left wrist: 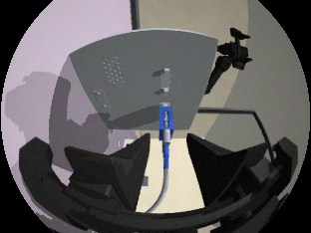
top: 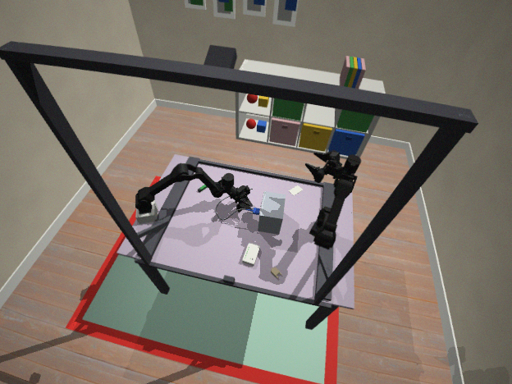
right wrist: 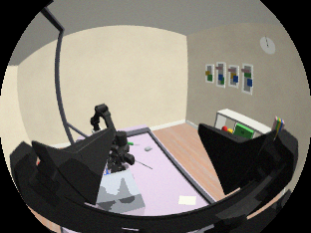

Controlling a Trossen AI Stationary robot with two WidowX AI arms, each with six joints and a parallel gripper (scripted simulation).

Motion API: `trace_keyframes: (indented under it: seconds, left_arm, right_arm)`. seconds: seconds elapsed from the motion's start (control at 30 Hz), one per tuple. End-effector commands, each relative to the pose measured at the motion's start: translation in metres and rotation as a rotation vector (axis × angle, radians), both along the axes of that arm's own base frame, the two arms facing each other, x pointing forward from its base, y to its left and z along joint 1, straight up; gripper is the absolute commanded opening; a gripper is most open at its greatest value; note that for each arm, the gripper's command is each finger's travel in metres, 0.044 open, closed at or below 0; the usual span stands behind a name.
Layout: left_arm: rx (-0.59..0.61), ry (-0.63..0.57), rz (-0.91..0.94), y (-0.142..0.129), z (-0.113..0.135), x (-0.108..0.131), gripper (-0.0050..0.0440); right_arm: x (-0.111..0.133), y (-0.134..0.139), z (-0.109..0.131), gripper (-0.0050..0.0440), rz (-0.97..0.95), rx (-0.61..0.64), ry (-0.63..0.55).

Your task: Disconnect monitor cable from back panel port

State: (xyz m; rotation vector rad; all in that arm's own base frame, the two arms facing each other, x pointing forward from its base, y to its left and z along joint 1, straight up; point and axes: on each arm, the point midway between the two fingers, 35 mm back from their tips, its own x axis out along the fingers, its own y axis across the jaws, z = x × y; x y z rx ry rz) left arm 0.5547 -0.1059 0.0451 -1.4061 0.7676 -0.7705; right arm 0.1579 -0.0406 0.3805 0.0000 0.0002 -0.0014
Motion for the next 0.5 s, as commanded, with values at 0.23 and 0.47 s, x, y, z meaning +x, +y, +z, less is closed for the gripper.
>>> trace_keyframes:
  seconds: [0.23,0.47]
  left_arm:
    - [-0.002,-0.025,-0.003,0.0001,0.0122,0.0021,0.0408]
    - [-0.002,-0.025,-0.003,0.0001,0.0122,0.0021,0.0440]
  right_arm:
    - [-0.0003,0.0011,0.0029,0.0440,0.001,-0.006,-0.001]
    - [-0.0003,0.0011,0.0029,0.0440,0.001,-0.006,-0.001]
